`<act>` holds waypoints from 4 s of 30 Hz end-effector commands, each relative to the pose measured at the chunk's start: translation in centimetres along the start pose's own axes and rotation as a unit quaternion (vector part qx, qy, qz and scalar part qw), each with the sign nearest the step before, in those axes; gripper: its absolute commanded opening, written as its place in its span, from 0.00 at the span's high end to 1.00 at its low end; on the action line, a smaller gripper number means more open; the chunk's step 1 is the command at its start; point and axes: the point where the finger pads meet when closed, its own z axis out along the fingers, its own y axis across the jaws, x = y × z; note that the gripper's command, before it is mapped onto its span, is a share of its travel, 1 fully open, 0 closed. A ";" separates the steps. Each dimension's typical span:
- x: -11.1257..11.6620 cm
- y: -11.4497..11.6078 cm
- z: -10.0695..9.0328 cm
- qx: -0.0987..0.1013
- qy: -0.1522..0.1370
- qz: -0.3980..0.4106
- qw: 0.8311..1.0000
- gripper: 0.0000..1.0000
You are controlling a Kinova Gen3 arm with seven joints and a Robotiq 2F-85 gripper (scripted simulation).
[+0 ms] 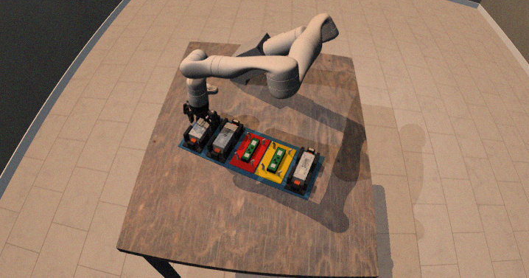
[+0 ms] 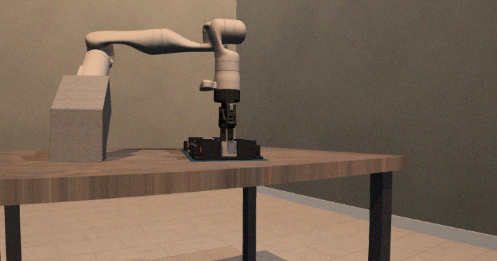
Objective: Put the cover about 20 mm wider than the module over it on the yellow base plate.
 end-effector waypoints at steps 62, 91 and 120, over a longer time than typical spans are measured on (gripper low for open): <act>-0.1 0.0 1.9 0.000 -0.001 0.000 1.000 0.30; -0.1 0.0 1.9 0.000 -0.001 0.000 1.000 1.00; -0.1 0.0 -1.1 0.000 -0.001 0.000 1.000 1.00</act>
